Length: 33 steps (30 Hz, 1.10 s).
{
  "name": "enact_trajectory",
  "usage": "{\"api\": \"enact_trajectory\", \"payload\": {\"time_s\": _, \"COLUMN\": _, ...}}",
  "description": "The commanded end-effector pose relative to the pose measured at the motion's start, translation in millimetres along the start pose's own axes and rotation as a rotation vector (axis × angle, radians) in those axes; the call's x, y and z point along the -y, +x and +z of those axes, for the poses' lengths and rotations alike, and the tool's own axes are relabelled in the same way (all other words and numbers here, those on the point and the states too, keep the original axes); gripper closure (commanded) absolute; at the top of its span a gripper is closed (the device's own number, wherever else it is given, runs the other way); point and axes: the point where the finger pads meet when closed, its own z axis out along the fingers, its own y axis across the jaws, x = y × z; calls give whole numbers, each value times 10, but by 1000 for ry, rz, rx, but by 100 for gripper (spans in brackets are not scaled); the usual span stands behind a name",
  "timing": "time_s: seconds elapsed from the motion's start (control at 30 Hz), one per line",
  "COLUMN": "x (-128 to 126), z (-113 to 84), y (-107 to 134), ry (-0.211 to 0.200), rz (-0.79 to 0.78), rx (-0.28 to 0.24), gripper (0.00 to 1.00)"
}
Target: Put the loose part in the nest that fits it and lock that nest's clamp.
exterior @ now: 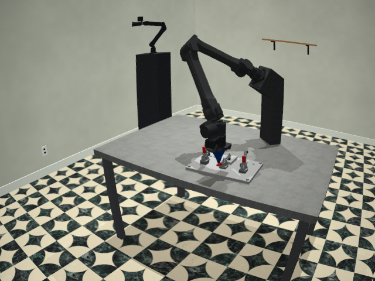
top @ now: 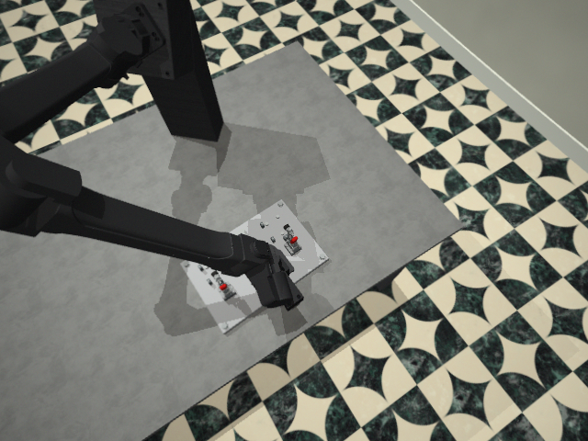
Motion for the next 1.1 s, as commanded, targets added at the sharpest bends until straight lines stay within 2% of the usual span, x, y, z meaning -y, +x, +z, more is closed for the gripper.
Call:
{"api": "enact_trajectory", "payload": {"time_s": 0.0, "x": 12, "z": 28, "y": -51, "ry": 2, "rz": 3, "rx": 13, "gripper": 100}}
{"api": "enact_trajectory", "payload": {"time_s": 0.1, "x": 24, "z": 88, "y": -17, "ry": 5, "rz": 2, "rx": 2, "gripper": 100}}
{"api": "enact_trajectory", "payload": {"time_s": 0.23, "x": 40, "z": 42, "y": -52, "ry": 5, "rz": 7, "rx": 11, "gripper": 100}}
{"api": "enact_trajectory", "payload": {"time_s": 1.07, "x": 38, "z": 53, "y": -47, "ry": 5, "rz": 6, "rx": 10, "gripper": 100}}
